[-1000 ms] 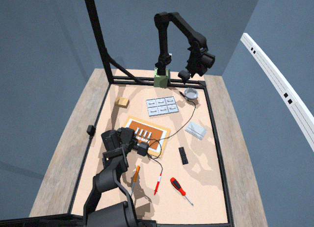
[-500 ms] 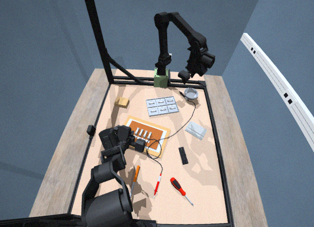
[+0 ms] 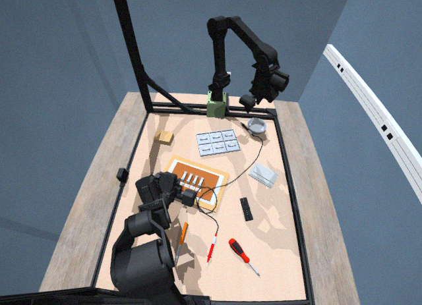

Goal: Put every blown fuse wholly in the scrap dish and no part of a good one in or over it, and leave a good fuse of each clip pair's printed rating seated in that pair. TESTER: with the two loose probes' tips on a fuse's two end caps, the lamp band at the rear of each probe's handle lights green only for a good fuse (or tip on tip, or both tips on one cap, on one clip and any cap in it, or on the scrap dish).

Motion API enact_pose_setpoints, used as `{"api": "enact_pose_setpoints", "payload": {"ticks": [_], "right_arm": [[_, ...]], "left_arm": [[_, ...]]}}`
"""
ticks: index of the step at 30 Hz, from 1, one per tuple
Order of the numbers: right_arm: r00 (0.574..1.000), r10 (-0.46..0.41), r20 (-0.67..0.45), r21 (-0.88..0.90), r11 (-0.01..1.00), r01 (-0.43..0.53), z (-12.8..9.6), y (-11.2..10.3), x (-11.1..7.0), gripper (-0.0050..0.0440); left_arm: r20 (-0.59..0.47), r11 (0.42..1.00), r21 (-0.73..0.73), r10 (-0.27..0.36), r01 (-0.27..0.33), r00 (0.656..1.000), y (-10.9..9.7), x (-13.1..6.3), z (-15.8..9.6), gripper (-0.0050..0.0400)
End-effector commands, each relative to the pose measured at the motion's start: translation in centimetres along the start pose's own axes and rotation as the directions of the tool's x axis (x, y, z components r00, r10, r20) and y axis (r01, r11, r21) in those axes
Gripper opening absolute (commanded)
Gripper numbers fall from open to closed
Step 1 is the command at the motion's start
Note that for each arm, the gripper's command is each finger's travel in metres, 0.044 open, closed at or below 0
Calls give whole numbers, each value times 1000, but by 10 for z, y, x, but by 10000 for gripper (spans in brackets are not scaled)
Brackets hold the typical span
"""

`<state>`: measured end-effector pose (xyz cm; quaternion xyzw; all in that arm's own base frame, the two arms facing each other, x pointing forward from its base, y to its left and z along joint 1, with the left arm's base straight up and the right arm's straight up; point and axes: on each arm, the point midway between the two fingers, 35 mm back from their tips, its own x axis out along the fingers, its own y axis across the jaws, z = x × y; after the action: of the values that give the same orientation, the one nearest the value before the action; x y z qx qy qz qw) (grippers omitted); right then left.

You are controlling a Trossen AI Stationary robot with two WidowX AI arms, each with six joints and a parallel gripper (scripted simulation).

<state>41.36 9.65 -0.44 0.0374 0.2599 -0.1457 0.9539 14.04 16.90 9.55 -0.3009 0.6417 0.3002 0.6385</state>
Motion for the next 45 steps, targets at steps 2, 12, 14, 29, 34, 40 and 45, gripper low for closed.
{"api": "enact_pose_setpoints", "payload": {"ticks": [2,12,14,29,34,40,45], "right_arm": [[1000,5,18,9,1000,-5,-1,3,5,-50],[1000,4,18,9,1000,-5,-6,2,7,-50],[1000,5,18,9,1000,-5,-7,3,8,-50],[1000,7,23,12,1000,-7,-16,4,16,-50],[1000,7,24,13,1000,-7,-20,4,18,-50],[1000,10,26,18,1000,-10,-22,4,18,-50],[1000,10,26,18,1000,-10,-22,4,18,-50]], "left_arm": [[20,1000,-2,-1,1,1000,0,-5,2,400],[20,1000,-2,-1,1,1000,0,-5,2,400],[20,1000,-2,-1,1,1000,0,-5,2,400],[20,1000,-2,-1,1,1000,0,-5,2,400],[20,1000,-2,-1,1,1000,0,-5,2,400],[20,1000,-2,-1,1,1000,0,-5,2,400],[20,1000,-2,-1,1,1000,0,-5,2,400]]}}
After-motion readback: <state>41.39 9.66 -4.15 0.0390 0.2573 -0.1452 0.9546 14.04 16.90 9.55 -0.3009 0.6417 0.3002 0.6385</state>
